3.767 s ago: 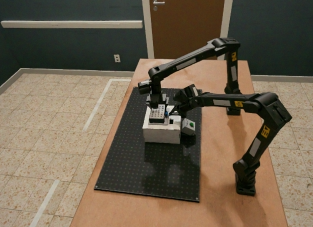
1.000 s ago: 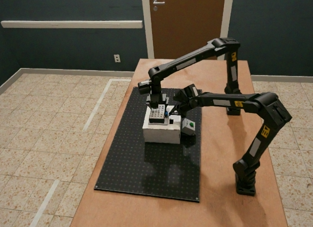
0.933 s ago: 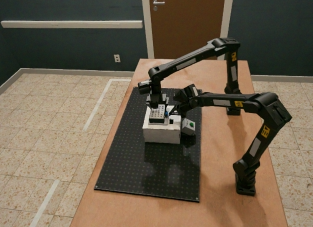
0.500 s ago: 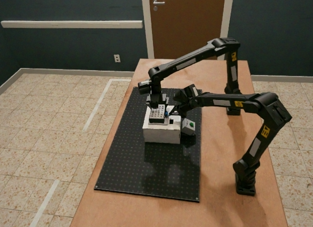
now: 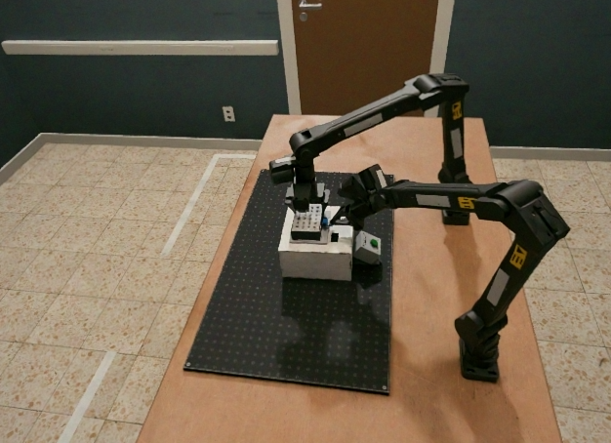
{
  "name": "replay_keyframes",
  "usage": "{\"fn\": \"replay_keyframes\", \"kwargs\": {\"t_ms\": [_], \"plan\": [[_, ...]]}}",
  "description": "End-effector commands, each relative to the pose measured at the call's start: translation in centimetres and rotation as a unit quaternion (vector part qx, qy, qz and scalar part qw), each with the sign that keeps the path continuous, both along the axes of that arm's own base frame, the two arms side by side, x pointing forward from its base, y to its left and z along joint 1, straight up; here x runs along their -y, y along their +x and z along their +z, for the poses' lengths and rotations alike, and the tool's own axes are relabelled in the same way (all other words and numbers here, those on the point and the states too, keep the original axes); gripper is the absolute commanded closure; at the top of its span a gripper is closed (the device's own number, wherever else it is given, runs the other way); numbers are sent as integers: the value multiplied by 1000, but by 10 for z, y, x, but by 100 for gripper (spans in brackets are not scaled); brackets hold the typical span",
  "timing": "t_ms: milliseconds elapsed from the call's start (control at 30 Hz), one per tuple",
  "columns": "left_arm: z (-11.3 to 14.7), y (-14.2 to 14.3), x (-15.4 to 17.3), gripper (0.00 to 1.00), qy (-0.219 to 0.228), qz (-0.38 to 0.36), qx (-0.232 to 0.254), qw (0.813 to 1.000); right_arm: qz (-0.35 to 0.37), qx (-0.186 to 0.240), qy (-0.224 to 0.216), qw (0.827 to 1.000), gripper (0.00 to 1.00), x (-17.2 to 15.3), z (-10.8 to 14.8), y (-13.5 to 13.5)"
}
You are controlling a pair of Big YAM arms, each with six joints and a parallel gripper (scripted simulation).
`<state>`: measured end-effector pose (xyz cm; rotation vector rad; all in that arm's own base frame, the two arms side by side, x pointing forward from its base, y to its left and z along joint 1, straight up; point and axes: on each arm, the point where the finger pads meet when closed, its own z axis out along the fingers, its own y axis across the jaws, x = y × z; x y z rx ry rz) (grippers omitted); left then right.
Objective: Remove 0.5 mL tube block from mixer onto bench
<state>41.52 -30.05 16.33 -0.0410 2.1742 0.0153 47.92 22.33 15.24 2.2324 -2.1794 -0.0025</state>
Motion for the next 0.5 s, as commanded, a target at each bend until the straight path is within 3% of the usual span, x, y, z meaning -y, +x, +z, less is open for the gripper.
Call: {"fn": "replay_keyframes", "kwargs": {"t_ms": [0,467], "plan": [[-20,1,-10,100,16,4,-14,1000,-19,14,8,1000,100,-1,11,17],[-17,2,-10,100,13,4,-12,1000,-14,1,8,1000,100,0,13,15]]}}
